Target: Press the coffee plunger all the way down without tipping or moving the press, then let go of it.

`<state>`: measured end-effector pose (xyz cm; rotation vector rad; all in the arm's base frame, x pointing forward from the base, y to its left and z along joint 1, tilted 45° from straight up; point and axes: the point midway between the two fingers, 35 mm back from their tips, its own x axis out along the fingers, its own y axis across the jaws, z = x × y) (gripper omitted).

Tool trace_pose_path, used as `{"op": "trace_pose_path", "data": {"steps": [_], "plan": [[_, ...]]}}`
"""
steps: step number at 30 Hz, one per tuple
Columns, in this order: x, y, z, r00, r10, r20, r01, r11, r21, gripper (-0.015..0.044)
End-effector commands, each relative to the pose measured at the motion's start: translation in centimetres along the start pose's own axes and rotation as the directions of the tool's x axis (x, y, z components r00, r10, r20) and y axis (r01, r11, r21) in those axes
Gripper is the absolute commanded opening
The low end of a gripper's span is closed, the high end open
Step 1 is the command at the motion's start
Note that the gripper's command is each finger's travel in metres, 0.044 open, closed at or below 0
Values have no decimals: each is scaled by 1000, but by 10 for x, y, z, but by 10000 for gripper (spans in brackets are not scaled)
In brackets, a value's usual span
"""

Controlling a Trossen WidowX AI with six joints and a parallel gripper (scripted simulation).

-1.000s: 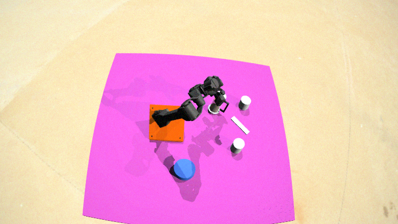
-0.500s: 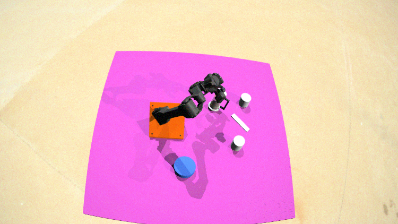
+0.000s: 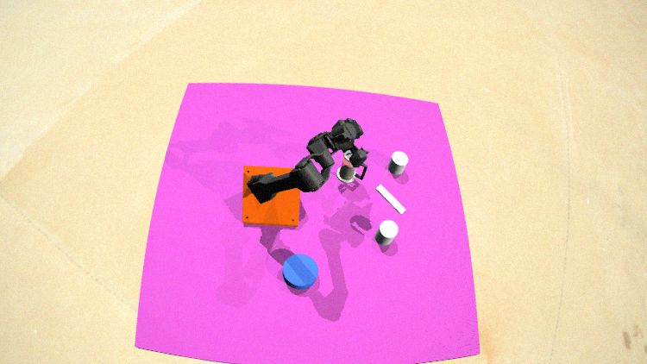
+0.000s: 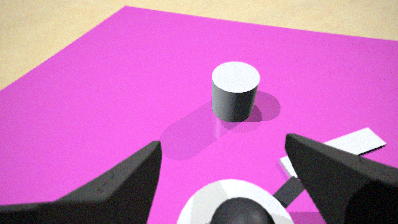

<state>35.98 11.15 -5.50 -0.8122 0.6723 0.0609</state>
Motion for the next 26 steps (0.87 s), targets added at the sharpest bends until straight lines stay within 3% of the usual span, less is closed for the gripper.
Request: {"op": "trace_pose_path", "data": {"steps": [1, 7, 14, 26], "plan": [[0, 0, 0, 1000, 1, -1, -1, 1000, 0, 432], [-9, 1, 9, 1000, 3, -4, -3, 1000, 0, 440], [-67, -3, 51, 1000, 3, -14, -3, 1000, -4, 440], [-68, -2, 48, 1000, 3, -14, -3, 1000, -4, 440]]}}
